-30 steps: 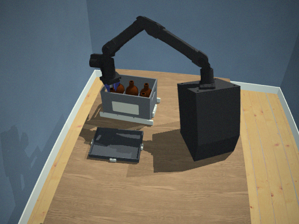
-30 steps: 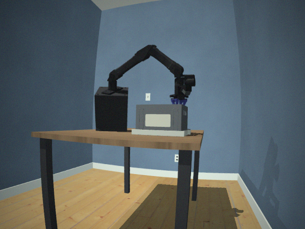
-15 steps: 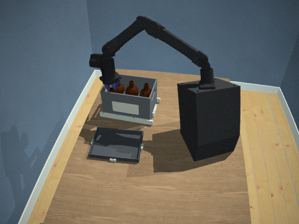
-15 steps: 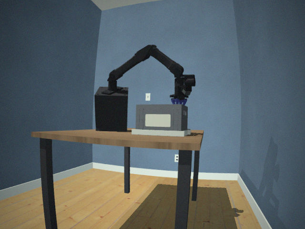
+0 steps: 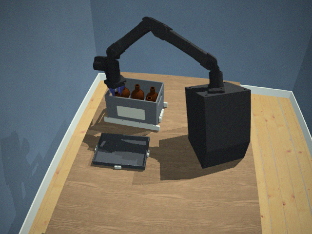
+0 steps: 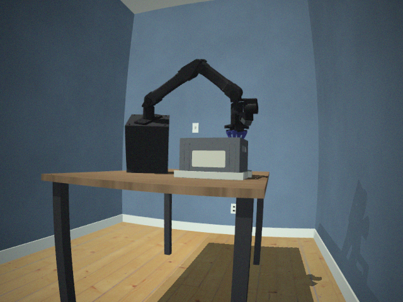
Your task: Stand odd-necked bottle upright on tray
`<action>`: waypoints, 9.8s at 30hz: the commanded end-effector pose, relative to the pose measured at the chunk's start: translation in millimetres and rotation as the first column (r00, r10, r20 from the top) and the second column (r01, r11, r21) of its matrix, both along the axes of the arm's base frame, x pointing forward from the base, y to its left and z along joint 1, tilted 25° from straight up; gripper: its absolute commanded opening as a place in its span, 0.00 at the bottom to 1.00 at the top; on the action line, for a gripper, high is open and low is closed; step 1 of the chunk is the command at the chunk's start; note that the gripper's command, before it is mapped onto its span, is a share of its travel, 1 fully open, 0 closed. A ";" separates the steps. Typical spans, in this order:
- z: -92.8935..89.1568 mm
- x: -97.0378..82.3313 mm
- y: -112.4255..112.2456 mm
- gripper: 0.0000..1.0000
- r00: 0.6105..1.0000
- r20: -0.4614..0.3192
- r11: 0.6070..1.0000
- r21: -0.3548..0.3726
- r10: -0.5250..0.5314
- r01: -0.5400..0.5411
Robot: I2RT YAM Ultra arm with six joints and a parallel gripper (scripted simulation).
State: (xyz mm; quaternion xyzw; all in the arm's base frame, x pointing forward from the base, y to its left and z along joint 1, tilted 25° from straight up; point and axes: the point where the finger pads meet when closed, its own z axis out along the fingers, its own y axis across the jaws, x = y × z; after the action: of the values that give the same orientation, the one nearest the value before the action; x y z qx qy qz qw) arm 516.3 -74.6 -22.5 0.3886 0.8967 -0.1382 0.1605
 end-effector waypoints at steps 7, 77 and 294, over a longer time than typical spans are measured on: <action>18.3 10.3 1.6 0.00 0.999 0.045 1.000 -0.009 0.009 -0.009; 18.4 10.5 1.6 0.61 0.999 0.045 1.000 -0.009 0.009 -0.009; 66.7 -191.2 -53.3 0.61 1.000 0.010 1.000 -0.008 -0.001 0.001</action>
State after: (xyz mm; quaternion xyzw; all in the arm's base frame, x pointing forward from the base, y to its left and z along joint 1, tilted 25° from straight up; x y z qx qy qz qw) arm 322.2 -123.6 43.3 0.3884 0.8974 -0.1388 0.1565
